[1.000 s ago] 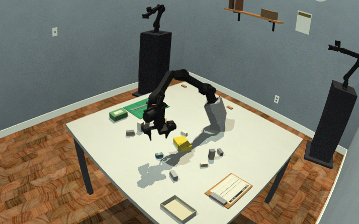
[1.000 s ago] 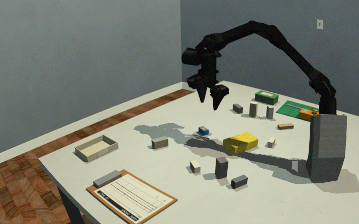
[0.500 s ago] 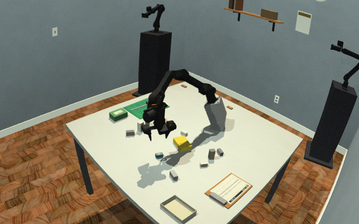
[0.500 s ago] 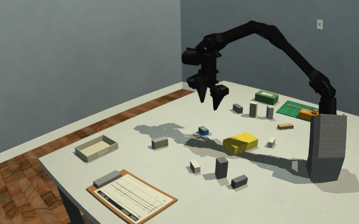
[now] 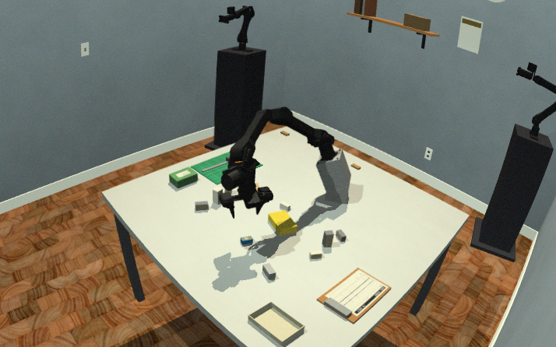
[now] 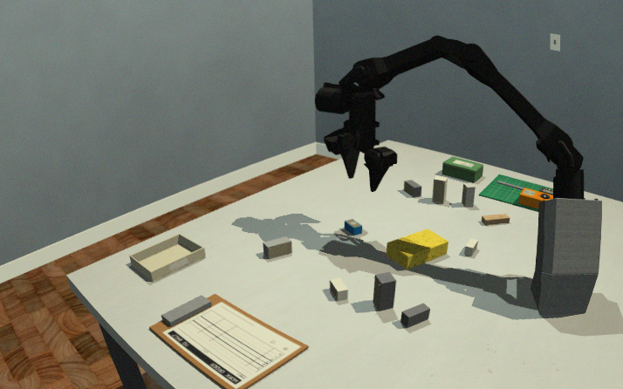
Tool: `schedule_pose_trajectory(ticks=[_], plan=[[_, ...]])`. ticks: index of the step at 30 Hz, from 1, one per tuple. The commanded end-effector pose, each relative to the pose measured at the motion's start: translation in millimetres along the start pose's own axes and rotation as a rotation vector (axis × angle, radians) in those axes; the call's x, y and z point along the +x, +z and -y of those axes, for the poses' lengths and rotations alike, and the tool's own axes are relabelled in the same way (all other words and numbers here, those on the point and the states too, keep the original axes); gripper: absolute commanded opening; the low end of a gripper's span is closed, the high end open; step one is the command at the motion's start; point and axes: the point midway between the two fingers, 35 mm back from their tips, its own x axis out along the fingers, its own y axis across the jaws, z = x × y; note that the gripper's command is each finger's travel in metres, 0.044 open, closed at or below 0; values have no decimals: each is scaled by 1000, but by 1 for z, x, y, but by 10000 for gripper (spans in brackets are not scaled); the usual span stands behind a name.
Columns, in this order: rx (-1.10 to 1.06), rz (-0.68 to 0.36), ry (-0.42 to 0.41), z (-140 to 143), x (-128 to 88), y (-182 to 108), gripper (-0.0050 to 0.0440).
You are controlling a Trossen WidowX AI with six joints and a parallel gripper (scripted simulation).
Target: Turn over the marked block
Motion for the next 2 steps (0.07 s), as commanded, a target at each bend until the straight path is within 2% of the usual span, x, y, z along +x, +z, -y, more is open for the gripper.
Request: schedule_pose_trajectory(ticks=[1, 2], plan=[[11, 7, -17, 6, -6, 0, 440], [11, 7, -17, 6, -6, 0, 440]])
